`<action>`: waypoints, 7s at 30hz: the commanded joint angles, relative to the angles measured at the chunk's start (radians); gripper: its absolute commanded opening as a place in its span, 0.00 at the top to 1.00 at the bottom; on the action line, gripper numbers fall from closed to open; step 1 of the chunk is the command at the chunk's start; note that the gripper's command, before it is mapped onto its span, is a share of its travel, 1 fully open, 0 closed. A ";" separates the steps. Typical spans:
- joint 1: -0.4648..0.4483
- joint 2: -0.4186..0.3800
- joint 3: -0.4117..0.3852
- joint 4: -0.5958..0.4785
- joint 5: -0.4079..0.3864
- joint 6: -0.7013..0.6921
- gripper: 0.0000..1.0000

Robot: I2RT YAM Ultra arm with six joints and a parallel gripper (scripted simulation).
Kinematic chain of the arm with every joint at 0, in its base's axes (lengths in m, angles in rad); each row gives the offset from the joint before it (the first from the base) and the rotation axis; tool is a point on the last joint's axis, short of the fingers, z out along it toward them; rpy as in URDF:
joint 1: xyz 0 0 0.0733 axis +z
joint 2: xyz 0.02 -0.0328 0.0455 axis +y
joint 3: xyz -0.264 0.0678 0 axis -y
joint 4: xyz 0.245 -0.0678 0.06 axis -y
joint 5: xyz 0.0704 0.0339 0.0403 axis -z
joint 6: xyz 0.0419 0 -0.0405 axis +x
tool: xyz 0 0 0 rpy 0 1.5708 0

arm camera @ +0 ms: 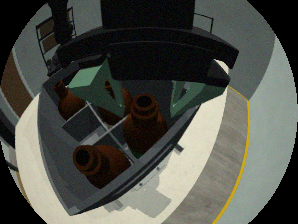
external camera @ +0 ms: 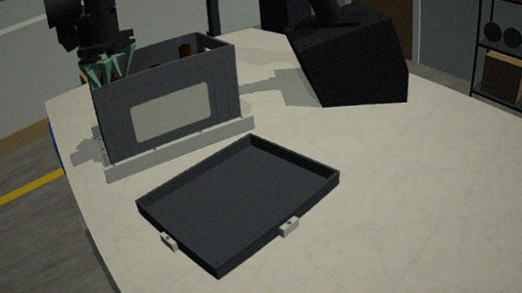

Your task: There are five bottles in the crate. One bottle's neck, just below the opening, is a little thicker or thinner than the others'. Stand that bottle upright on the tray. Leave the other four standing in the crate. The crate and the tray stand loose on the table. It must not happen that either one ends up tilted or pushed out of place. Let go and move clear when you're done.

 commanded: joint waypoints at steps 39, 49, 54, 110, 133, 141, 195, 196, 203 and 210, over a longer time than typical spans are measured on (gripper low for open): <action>0.002 -0.031 0.000 0.017 0.004 -0.005 0.39; 0.002 -0.031 0.000 0.009 0.006 -0.004 1.00; 0.002 -0.031 0.000 0.009 0.006 -0.004 1.00; 0.002 -0.031 0.000 0.009 0.006 -0.004 1.00; 0.002 -0.031 0.000 0.012 0.006 -0.003 0.39; 0.002 -0.031 0.000 0.012 0.006 -0.003 0.39; 0.045 0.003 0.336 -0.313 0.017 0.036 0.39; 0.046 -0.002 0.339 -0.316 0.017 0.036 0.39; 0.046 -0.002 0.351 -0.324 0.017 0.035 0.39; 0.046 -0.001 0.352 -0.325 0.017 0.036 0.39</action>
